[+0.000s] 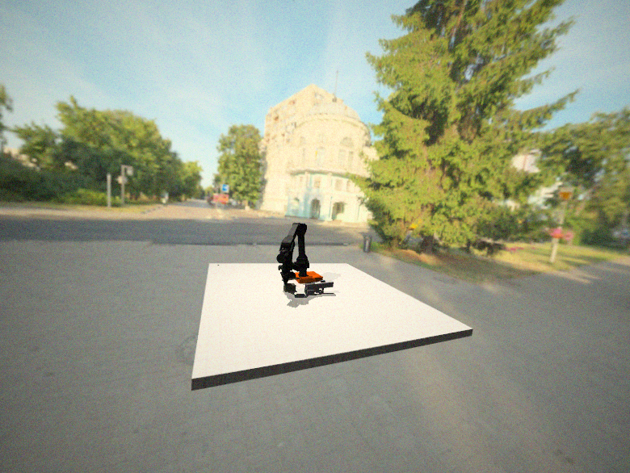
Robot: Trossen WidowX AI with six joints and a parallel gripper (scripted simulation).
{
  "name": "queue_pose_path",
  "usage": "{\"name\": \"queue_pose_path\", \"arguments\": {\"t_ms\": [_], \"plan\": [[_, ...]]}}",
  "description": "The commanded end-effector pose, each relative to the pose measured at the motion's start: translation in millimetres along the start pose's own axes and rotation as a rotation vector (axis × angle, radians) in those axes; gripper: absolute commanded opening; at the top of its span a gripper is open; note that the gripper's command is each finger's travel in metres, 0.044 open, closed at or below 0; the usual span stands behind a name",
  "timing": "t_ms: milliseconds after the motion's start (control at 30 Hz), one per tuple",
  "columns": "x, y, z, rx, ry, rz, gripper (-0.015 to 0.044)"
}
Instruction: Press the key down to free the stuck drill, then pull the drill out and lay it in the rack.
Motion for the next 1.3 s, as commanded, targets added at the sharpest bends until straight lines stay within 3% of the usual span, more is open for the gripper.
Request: {"name": "queue_pose_path", "arguments": {"t_ms": [0, 500, 1267], "plan": [[7, 1, 1, 0.006, -0.001, 0.002, 0.0], [32, 6, 5, 0.007, -0.003, 0.002, 0.0], [31, 6, -29, 0.007, -0.003, 0.002, 0.0]]}}
Point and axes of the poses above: the point midway between the two fingers, 35 mm back from their tips, its own z axis back along the fingers, its own x axis across the jaws, y = z × x, the point moved 9 cm from there along z, back along the fingers, and after that the axes turned 6 degrees about z, right-handed, at the moved point
